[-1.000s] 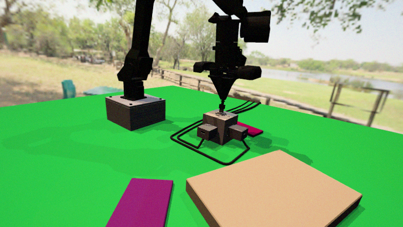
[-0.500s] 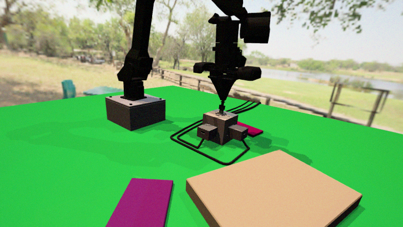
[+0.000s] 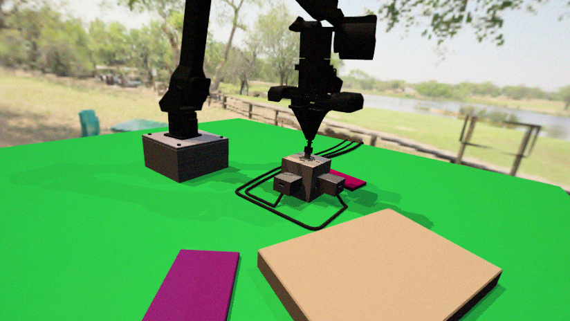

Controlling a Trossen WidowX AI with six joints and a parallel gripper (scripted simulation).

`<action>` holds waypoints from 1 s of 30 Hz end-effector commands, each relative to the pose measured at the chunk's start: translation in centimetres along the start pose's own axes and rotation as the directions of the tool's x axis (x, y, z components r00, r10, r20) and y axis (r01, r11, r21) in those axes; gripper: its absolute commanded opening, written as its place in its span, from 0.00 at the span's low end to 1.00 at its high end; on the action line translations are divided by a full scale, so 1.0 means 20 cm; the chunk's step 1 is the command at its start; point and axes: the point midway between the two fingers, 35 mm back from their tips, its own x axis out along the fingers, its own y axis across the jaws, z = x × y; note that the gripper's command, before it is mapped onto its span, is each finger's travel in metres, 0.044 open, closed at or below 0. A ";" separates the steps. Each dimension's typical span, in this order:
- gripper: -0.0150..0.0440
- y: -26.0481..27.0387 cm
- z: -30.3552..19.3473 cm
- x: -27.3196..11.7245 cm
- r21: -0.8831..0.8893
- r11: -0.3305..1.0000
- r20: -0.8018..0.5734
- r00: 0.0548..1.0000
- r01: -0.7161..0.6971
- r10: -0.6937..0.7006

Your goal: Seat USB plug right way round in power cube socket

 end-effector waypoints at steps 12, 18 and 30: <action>0.25 0.00 0.00 0.01 -0.003 1.000 0.003 1.000 -0.001 0.001; 0.25 0.00 0.00 0.02 -0.003 1.000 0.003 1.000 -0.001 0.001; 0.25 0.00 0.00 0.02 -0.003 1.000 0.003 1.000 -0.001 0.001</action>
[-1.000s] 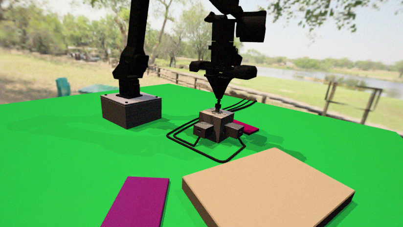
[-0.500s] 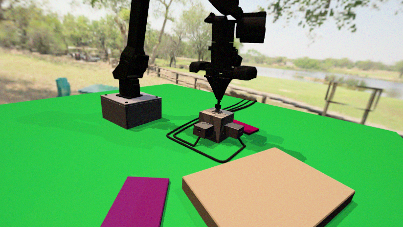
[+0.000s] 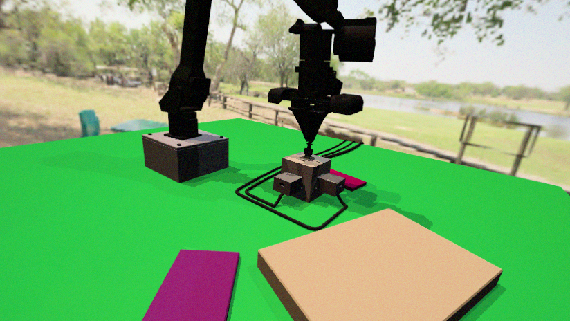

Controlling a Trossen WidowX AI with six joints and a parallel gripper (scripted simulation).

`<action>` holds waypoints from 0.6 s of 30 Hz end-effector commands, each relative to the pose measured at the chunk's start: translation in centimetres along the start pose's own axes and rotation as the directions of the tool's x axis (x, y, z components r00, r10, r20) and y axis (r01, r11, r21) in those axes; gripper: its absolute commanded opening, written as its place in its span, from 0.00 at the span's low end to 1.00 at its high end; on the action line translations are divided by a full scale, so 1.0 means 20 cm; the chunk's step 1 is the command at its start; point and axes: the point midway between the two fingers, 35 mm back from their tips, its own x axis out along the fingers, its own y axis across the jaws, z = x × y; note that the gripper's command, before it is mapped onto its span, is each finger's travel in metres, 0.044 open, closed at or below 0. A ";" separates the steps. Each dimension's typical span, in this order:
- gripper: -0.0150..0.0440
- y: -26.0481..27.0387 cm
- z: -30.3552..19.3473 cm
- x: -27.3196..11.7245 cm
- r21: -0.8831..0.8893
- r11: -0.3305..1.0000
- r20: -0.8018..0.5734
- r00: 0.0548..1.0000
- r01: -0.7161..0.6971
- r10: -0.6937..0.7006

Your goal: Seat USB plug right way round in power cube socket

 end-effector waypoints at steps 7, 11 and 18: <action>0.25 0.00 0.00 0.01 -0.003 1.000 0.002 1.000 -0.001 0.001; 0.25 0.00 0.00 0.01 -0.003 1.000 0.002 1.000 -0.001 0.001; 0.25 0.00 0.00 0.02 -0.003 1.000 0.002 1.000 -0.001 0.001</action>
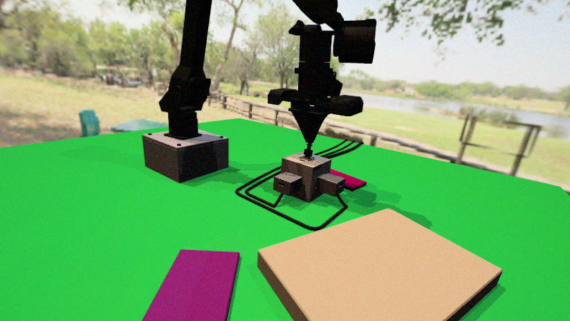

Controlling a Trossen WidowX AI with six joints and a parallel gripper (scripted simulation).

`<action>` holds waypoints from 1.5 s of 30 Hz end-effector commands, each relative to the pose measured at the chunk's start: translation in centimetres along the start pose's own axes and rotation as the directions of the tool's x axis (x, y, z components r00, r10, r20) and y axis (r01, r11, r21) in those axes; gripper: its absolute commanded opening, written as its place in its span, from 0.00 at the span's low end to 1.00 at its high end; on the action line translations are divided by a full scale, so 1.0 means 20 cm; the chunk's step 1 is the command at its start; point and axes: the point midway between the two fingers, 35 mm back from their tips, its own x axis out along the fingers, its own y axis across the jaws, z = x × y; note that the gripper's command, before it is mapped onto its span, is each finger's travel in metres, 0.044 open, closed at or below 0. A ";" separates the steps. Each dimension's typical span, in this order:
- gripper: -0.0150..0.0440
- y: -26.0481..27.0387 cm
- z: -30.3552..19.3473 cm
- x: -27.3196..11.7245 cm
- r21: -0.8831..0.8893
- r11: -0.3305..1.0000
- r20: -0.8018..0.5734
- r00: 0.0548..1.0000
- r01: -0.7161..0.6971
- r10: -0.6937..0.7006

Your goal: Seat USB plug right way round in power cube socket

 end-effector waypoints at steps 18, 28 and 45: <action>0.25 0.00 0.00 0.02 -0.003 1.000 0.002 1.000 -0.001 0.001; 0.25 0.00 0.00 0.02 -0.003 1.000 0.002 1.000 -0.001 0.001; 0.25 0.00 0.00 0.03 -0.003 1.000 0.002 1.000 -0.001 0.001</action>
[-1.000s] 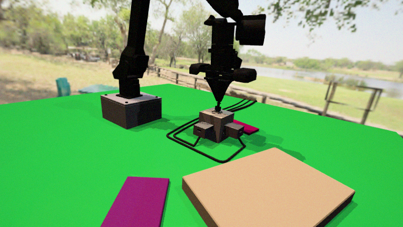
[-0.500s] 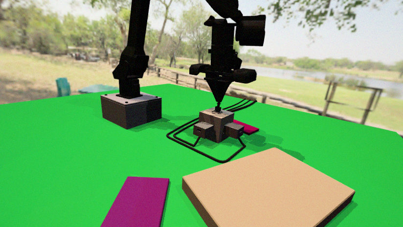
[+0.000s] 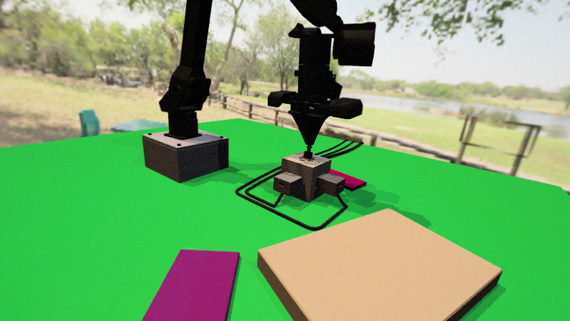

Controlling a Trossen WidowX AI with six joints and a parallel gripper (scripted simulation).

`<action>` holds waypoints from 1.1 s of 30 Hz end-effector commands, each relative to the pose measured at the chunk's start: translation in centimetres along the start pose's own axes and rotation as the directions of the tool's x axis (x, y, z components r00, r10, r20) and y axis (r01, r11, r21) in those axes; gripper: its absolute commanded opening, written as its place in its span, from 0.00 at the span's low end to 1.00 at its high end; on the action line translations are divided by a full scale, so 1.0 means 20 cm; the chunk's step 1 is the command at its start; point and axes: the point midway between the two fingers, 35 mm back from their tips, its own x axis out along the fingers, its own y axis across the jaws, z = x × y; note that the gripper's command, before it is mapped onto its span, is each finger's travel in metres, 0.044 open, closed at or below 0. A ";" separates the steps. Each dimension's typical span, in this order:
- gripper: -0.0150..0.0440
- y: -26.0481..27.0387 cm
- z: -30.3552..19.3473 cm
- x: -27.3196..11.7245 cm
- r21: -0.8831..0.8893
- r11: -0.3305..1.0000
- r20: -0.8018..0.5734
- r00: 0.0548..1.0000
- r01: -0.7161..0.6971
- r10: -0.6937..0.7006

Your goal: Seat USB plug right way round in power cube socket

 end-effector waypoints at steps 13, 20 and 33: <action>0.25 0.00 0.00 0.01 -0.003 1.000 0.000 1.000 -0.001 0.001; 0.25 0.00 0.00 0.02 -0.003 1.000 0.000 1.000 -0.001 0.001; 0.25 0.00 0.00 0.02 -0.003 1.000 0.000 1.000 -0.001 0.001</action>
